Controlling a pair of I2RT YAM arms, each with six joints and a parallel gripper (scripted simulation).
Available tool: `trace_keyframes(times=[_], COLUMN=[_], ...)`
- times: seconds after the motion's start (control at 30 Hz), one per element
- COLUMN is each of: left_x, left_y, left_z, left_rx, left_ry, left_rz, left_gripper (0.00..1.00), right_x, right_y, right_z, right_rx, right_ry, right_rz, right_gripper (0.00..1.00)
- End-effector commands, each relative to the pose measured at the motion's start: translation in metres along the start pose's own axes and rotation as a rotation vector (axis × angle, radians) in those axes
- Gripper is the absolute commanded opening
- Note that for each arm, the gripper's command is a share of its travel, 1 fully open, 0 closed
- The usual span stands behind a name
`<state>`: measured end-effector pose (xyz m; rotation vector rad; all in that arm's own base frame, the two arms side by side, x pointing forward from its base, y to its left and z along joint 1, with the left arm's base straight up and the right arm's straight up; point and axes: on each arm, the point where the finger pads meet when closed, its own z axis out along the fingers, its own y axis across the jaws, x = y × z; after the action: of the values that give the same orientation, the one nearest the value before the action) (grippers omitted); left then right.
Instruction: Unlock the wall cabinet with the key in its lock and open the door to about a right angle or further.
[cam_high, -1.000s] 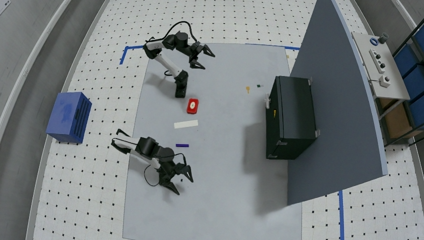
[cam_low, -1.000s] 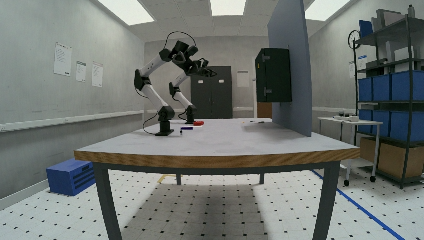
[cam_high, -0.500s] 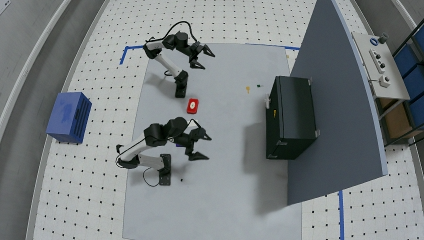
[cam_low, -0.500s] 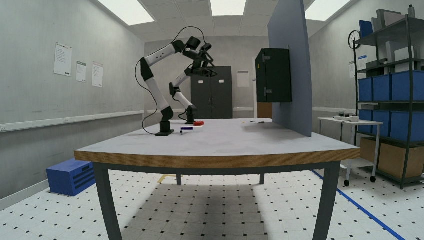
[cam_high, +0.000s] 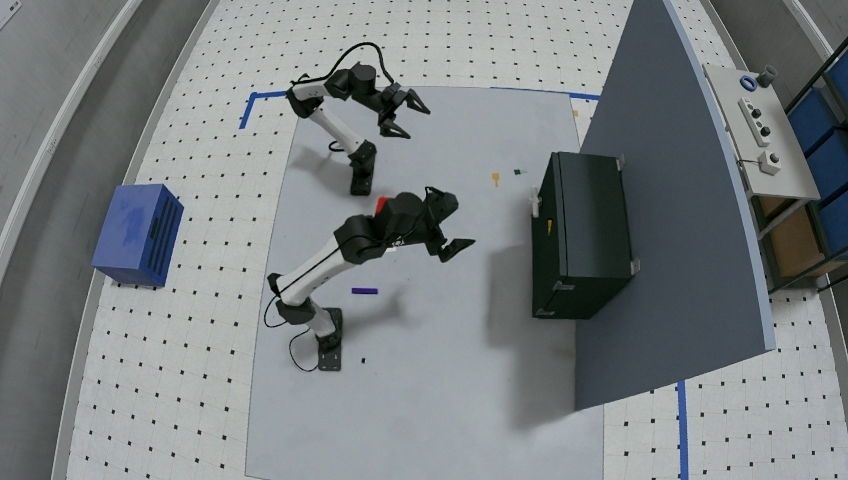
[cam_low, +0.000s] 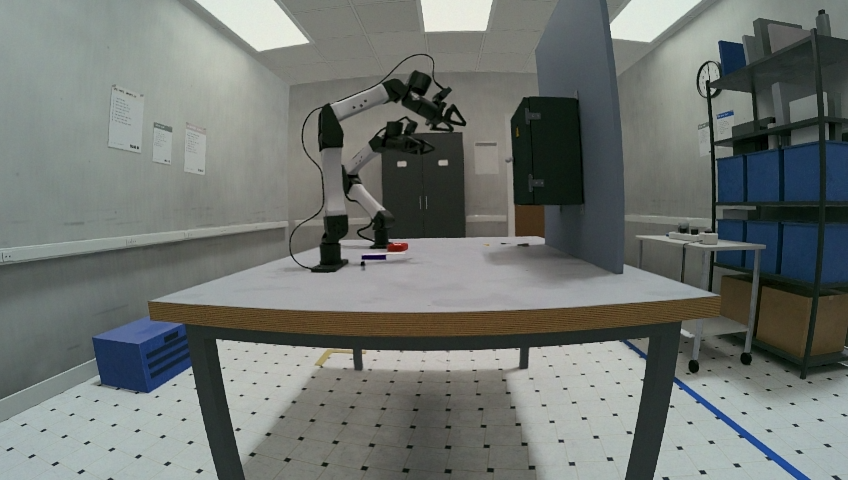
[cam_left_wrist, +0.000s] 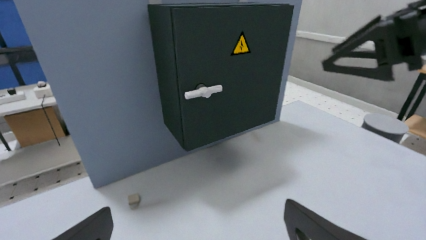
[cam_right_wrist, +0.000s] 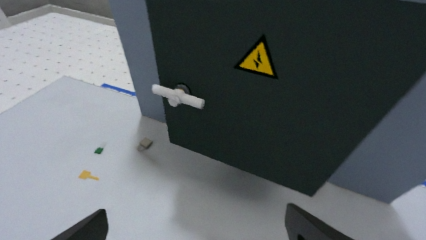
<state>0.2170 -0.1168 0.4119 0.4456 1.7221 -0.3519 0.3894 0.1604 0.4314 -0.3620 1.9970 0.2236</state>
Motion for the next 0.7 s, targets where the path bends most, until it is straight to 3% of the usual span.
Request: trace_keyframes(times=[0.0,0.6,0.67], left_x=[0.000,0.000,0.000], left_y=[-0.001,-0.001,-0.001], left_z=[0.002,0.002,0.002], left_rx=[0.000,0.000,0.000], left_ry=[-0.001,-0.001,-0.001], left_rz=[-0.010,-0.010,-0.010], left_gripper=[1.00,1.00,1.00], right_x=[-0.024,-0.029,-0.030], right_y=[0.022,0.028,0.028], right_z=[0.014,0.033,0.043], right_rx=[-0.108,-0.130,-0.128], right_ry=[-0.044,-0.035,-0.045], right_rz=[-0.016,-0.015,0.014], right_gripper=[1.00,1.00,0.77])
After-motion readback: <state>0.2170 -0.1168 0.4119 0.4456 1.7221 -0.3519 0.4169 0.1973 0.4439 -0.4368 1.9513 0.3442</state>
